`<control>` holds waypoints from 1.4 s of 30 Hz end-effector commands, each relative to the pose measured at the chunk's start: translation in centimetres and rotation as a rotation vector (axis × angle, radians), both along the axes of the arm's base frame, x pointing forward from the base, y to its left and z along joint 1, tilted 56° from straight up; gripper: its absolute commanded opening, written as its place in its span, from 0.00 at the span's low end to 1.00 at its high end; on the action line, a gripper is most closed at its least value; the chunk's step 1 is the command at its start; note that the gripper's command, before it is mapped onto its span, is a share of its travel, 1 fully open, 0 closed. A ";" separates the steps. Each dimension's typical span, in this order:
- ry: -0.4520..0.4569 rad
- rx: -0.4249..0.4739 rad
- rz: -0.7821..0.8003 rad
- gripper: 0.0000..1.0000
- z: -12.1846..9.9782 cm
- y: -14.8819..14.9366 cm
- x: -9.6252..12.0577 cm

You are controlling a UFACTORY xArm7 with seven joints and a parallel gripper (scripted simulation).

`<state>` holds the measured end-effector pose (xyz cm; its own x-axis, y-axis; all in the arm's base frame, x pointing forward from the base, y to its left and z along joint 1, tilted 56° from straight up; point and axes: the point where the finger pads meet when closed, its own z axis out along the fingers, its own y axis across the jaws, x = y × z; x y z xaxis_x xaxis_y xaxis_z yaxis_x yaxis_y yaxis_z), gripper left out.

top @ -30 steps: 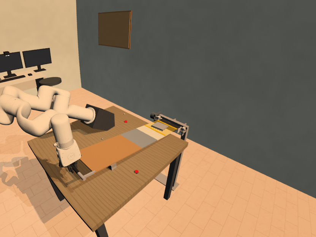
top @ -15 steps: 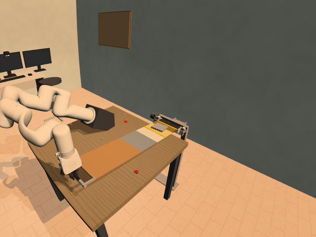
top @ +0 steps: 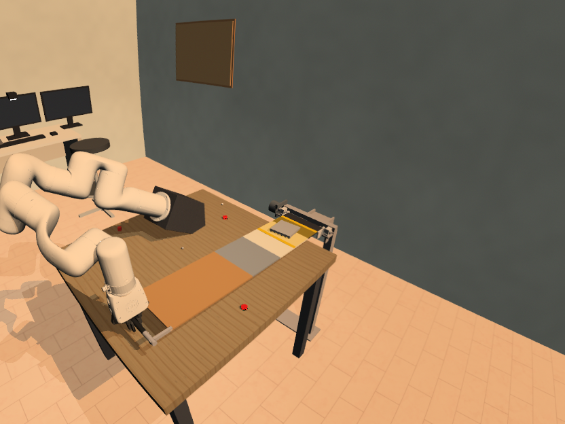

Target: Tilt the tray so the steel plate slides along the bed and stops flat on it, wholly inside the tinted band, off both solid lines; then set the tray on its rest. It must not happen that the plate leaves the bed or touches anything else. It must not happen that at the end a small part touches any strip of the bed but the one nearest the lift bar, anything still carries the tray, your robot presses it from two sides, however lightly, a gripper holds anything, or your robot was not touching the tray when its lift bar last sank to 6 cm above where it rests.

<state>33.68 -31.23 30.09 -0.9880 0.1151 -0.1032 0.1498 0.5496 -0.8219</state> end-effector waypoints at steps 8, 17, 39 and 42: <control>-0.002 -0.001 0.003 0.00 -1.6 -2.7 0.1; -0.002 -0.001 0.003 0.00 -2.1 -3.5 0.0; -0.002 -0.001 0.003 0.00 -2.4 -3.9 0.0; -0.002 -0.001 0.003 0.00 -2.4 -3.9 0.0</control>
<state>33.56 -35.20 27.60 -0.9880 0.1148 -0.1037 0.1501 0.5492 -0.8221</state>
